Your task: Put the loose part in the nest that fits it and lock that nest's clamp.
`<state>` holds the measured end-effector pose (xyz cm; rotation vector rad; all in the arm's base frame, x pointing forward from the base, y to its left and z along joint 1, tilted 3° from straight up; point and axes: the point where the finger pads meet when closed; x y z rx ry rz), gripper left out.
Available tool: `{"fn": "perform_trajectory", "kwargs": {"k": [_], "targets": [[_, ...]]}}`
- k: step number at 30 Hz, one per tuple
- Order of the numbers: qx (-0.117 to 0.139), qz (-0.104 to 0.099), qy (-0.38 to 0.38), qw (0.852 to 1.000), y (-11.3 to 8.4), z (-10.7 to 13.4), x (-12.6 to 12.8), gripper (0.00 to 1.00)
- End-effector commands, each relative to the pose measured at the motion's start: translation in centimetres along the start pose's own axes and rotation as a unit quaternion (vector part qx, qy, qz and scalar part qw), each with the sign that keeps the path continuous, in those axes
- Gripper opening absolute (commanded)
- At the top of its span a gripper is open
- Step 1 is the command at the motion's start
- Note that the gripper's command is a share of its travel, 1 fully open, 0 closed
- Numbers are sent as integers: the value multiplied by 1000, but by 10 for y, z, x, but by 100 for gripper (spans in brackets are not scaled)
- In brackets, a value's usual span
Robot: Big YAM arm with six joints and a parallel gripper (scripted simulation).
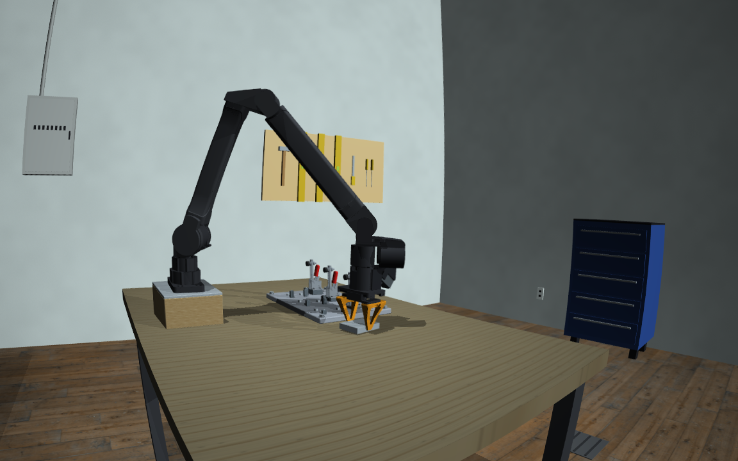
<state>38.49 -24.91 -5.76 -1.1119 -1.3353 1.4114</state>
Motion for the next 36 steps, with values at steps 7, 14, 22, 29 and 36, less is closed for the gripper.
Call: {"fn": "perform_trajectory", "kwargs": {"k": [7,14,22,29,36], "targets": [[-30,28,-5,999,-54,-21,-21,0],[-32,29,-5,999,-84,-23,-17,0],[-33,30,0,999,-110,-22,-16,0],[-33,30,0,999,-134,-21,-15,0],[-33,30,1,999,-145,-20,-16,0]]}}
Point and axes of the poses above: the point where the finger pads meet when closed, its own y axis out along the fingers, its own x axis across the jaws, z = x × y, and after that the axes turned 1 degree about y, right-handed
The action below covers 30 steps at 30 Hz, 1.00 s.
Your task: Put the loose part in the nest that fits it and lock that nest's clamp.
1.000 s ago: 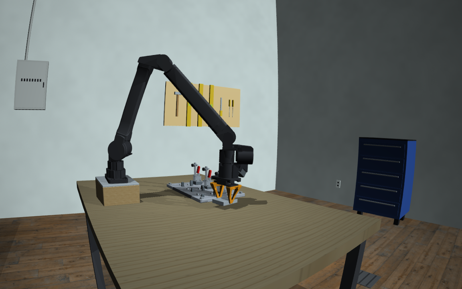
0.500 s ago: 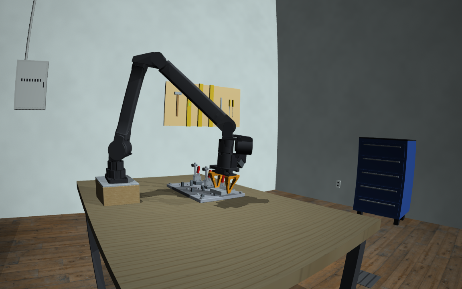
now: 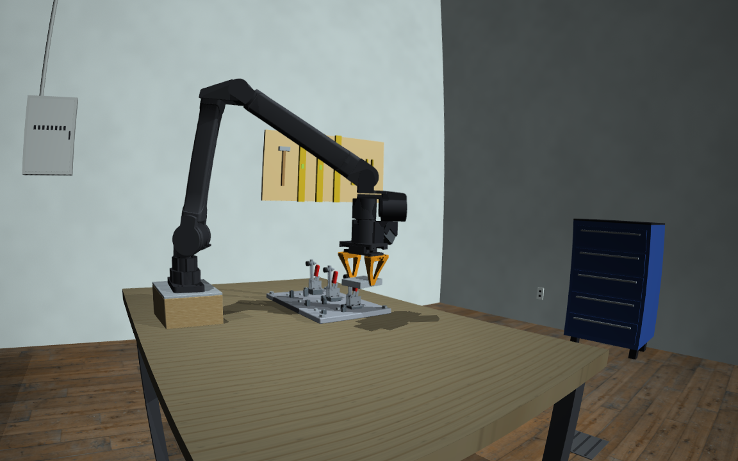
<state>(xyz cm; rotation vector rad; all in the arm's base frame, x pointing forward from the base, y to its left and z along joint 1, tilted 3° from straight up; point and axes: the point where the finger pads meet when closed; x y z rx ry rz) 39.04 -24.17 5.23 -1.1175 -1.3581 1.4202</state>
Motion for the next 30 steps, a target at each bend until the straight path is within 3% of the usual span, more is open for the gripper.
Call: {"fn": "perform_trajectory", "kwargs": {"k": [1,24,30], "targets": [[-25,27,9,999,-35,-16,-18,0],[-27,29,11,999,-36,-17,-19,0],[-29,28,63,997,-36,-17,-19,0]]}}
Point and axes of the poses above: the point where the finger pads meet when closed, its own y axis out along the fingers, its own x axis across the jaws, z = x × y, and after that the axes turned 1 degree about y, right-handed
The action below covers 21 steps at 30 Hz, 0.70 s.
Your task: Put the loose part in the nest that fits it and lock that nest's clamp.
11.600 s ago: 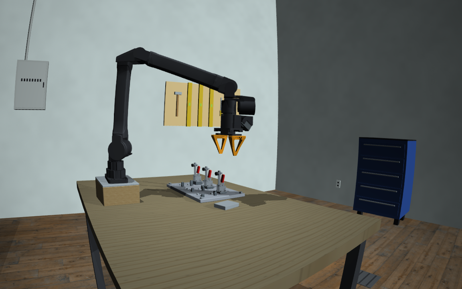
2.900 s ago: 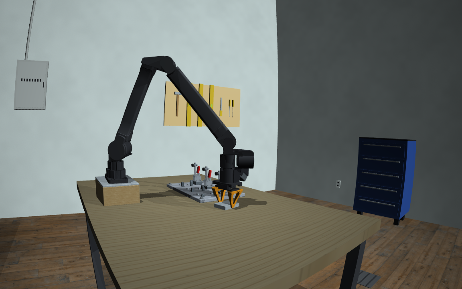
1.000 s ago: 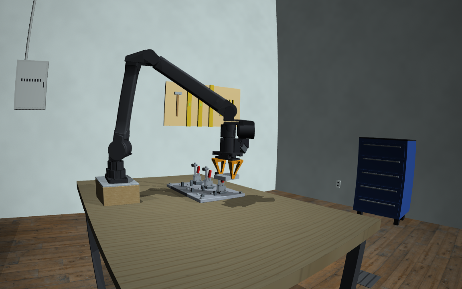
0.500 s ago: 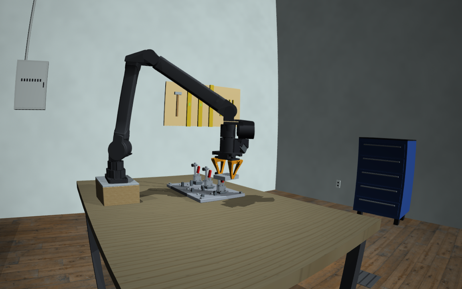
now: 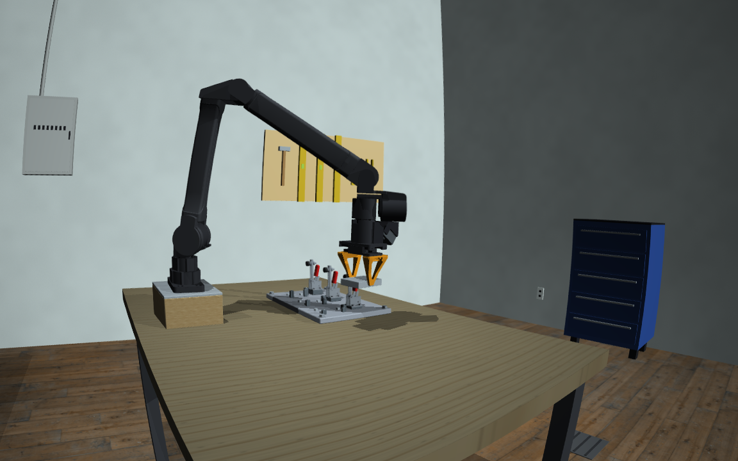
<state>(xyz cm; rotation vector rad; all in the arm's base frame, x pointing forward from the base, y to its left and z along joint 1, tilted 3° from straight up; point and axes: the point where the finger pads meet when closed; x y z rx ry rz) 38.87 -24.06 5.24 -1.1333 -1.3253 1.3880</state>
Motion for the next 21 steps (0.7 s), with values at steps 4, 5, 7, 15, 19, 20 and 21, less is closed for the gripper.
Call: {"fn": "perform_trajectory", "kwargs": {"k": [4,5,7,15,19,20,21], "targets": [[-33,29,84,995,-36,-19,-19,0],[-33,29,90,995,-36,-19,-19,0],[-33,29,90,995,-36,-19,-19,0],[-34,29,95,994,-36,-19,-19,0],[-36,31,95,994,-36,-20,-20,0],[-37,32,95,994,-35,-21,-21,0],[-38,32,95,994,-35,-21,-21,0]]}}
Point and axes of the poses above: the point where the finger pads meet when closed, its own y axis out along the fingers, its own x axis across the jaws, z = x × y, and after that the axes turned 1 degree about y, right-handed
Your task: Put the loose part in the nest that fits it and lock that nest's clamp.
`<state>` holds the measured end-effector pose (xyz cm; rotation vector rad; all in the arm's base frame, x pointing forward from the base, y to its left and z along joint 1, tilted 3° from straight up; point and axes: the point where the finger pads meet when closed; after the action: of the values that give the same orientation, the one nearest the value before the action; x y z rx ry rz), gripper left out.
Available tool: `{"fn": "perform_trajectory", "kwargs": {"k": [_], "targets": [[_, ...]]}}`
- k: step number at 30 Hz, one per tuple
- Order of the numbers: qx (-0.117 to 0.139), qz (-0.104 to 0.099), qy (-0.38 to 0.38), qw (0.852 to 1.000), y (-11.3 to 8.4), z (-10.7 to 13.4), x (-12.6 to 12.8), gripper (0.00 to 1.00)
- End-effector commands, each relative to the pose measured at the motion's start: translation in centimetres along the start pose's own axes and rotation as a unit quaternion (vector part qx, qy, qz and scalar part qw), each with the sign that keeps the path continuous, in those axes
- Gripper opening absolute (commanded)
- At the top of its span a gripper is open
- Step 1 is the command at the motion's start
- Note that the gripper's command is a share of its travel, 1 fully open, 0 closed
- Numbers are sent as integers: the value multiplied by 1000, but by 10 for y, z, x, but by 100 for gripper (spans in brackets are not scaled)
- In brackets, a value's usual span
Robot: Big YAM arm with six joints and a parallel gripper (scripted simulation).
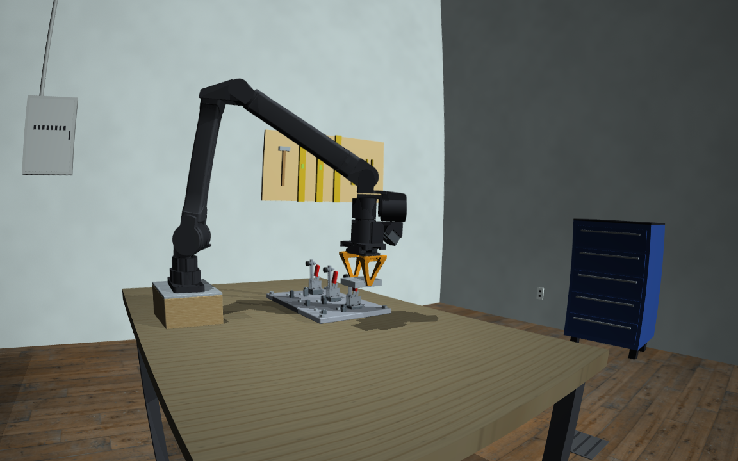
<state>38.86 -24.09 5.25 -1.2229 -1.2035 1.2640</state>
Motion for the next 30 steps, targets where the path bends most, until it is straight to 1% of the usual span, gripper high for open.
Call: {"fn": "perform_trajectory", "kwargs": {"k": [1,4,6,13,16,20,23,24,27,28,30], "targets": [[-42,29,11,999,-35,-25,-18,0],[-44,30,11,999,-35,-26,-18,0],[-42,29,11,999,-31,-26,-18,0],[-16,13,10,1000,-3,-15,-9,0],[-17,14,10,1000,-4,-10,-6,0],[-20,15,10,1000,-4,-15,-9,0],[-9,9,10,1000,9,-10,-5,0],[-10,9,10,1000,8,-9,-5,0],[-23,17,10,1000,-1,-16,-10,0],[-22,17,10,1000,0,-15,-9,0],[-13,11,10,1000,10,-11,-6,0]]}}
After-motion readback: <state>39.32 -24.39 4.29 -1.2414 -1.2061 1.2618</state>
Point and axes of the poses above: the point where the finger pads meet when closed, its own y axis out along the fingers, its own x axis across the jaws, z = x × y, and after that the axes turned 1 degree about y, right-handed
